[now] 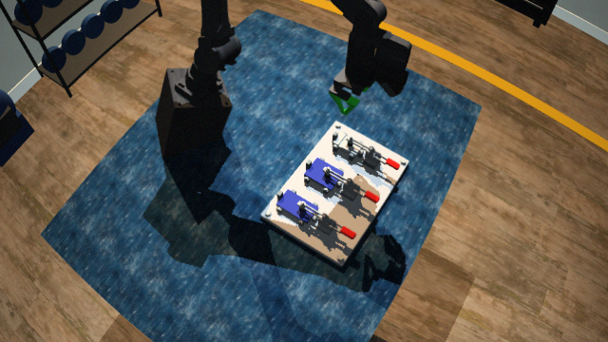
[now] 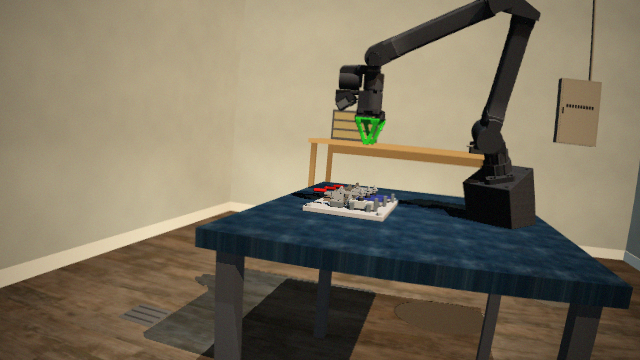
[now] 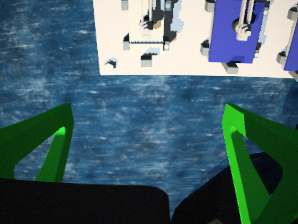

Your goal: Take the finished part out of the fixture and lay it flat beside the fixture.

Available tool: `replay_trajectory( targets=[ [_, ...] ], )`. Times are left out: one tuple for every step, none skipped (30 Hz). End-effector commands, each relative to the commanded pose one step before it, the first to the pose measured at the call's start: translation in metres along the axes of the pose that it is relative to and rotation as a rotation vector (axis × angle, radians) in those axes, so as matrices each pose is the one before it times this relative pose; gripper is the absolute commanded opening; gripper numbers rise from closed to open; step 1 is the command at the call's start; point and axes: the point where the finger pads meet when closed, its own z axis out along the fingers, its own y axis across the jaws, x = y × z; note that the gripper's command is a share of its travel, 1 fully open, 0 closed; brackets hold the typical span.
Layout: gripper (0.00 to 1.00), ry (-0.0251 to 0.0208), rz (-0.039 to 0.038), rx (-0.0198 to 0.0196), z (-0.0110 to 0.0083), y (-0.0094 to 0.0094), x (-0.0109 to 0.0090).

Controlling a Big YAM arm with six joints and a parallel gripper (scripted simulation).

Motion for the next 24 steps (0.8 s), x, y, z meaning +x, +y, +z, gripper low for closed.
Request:
replay_trajectory(
  targets=[
    [0.92,-0.03399,-0.03556,-0.00936,-0.01697,0.01276,-0.02316],
    [0.92,-0.00016,-0.00005,-0.00001,-0.00005,0.00003,-0.00011],
    [0.92,-0.00017,-0.00005,-0.00001,-0.00006,0.00003,-0.00011],
    [0.92,-0.00018,-0.00006,-0.00001,-0.00006,0.00003,-0.00011],
    [0.92,0.0,0.0,0.0,0.0,0.0,0.0],
    [0.92,0.0,0.0,0.0,0.0,0.0,0.0],
    [0.92,-0.00021,-0.00006,-0.00001,-0.00007,0.00003,-0.00011],
    [0.92,-0.00021,-0.00006,-0.00001,-0.00007,0.00003,-0.00011],
    [0.92,-0.00021,-0.00006,-0.00001,-0.00007,0.00003,-0.00011],
    [0.92,-0.00021,-0.00006,-0.00001,-0.00007,0.00003,-0.00011],
    [0.92,-0.00021,-0.00006,-0.00001,-0.00007,0.00003,-0.00011],
    [0.92,-0.00021,-0.00006,-0.00001,-0.00007,0.00003,-0.00011],
    [0.92,-0.00021,-0.00006,-0.00001,-0.00007,0.00003,-0.00011],
    [0.92,-0.00021,-0.00006,-0.00001,-0.00007,0.00003,-0.00011],
    [0.92,-0.00021,-0.00006,-0.00001,-0.00007,0.00003,-0.00011],
    [0.92,-0.00021,-0.00006,-0.00001,-0.00007,0.00003,-0.00011],
    [0.92,-0.00021,-0.00006,-0.00001,-0.00007,0.00003,-0.00011],
    [0.92,-0.00022,-0.00006,-0.00001,-0.00007,0.00003,-0.00011],
    [0.92,-0.00022,-0.00006,-0.00002,-0.00007,0.00003,-0.00011],
    [0.92,0.0,0.0,0.0,0.0,0.0,0.0],
    [0.92,0.0,0.0,0.0,0.0,0.0,0.0],
    [0.92,0.0,0.0,0.0,0.0,0.0,0.0],
    [0.92,0.0,0.0,0.0,0.0,0.0,0.0],
    [0.92,0.0,0.0,0.0,0.0,0.0,0.0]
  ],
)
